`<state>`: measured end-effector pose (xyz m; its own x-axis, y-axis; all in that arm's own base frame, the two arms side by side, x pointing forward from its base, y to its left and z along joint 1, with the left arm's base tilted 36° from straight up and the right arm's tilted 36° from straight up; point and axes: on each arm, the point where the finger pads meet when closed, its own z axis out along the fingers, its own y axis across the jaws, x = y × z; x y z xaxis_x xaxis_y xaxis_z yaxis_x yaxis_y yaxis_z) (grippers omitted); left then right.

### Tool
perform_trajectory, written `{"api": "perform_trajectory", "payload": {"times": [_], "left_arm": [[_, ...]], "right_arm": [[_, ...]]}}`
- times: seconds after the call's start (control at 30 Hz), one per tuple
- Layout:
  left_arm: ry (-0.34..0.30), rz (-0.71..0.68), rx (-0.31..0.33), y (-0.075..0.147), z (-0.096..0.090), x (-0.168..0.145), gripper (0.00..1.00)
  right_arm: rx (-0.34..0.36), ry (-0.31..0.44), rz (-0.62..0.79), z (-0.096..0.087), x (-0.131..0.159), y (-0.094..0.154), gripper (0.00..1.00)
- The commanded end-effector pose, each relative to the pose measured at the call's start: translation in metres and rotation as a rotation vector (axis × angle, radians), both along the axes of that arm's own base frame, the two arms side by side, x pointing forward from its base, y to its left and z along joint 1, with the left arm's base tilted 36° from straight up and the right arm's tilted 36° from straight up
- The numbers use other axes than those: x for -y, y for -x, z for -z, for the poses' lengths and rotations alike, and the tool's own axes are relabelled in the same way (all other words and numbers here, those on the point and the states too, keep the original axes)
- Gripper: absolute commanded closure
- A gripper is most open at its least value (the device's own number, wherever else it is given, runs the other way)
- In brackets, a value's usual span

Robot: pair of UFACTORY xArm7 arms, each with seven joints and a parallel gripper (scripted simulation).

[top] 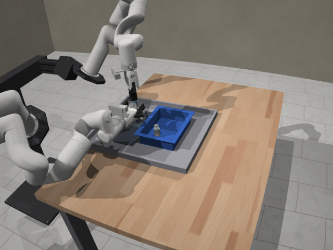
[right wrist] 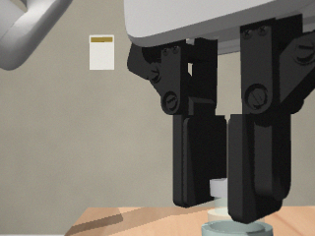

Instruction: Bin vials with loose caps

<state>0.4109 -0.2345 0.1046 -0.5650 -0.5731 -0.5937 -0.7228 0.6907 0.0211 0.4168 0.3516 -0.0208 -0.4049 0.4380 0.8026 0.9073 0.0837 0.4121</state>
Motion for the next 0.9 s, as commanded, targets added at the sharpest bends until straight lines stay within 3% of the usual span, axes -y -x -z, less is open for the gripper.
{"api": "perform_trajectory", "payload": {"times": [0.0, 0.87], "left_arm": [[0.003, 0.003, 0.002, 0.000, -0.001, 0.002, 0.77], [0.003, 0.003, 0.002, 0.001, -0.002, 0.003, 0.77]], "right_arm": [[0.002, -0.003, -0.003, -0.006, 0.007, 0.002, 0.00], [0.002, -0.002, -0.003, -0.035, 0.066, 0.010, 0.00]]}}
